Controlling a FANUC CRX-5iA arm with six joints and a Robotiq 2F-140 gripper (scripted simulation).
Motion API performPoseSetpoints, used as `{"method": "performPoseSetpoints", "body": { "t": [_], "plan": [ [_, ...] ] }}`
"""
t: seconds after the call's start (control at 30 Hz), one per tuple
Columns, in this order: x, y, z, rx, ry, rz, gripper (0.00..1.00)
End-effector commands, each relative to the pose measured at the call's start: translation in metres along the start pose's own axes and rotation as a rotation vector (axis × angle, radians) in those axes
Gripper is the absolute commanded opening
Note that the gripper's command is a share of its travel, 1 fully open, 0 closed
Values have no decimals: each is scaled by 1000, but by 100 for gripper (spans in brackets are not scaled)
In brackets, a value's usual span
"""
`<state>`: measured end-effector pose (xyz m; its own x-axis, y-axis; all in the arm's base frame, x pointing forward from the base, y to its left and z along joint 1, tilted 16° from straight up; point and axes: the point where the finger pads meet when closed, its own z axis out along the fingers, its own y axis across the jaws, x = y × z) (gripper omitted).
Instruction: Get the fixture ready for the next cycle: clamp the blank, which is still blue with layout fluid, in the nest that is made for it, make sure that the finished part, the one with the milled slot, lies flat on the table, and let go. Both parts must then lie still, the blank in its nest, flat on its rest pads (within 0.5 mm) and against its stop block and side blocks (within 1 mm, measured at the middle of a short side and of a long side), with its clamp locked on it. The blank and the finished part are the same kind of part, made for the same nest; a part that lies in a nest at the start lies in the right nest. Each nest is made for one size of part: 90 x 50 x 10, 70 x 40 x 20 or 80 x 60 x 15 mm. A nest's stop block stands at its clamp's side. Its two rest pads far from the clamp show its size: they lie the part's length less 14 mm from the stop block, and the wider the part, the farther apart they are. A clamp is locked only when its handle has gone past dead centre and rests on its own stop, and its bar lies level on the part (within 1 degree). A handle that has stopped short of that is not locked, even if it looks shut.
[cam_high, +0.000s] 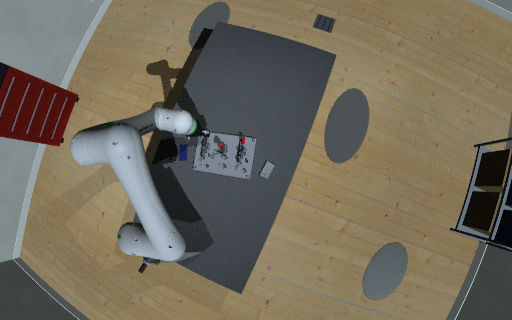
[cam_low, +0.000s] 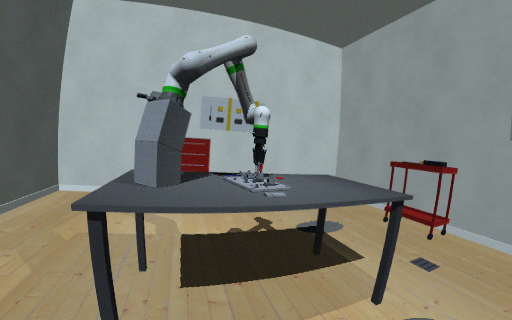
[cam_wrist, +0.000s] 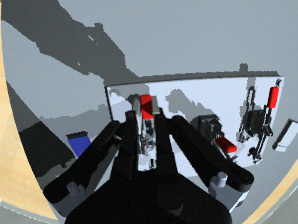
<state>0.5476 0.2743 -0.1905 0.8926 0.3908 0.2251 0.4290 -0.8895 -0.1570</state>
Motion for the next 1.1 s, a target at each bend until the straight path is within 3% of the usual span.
{"method": "performPoseSetpoints", "body": {
  "t": [0.0,1.07],
  "plan": [
    [0,0,-1,0,0,0,0],
    [-7,0,-14,0,0,0,0]
  ]
}}
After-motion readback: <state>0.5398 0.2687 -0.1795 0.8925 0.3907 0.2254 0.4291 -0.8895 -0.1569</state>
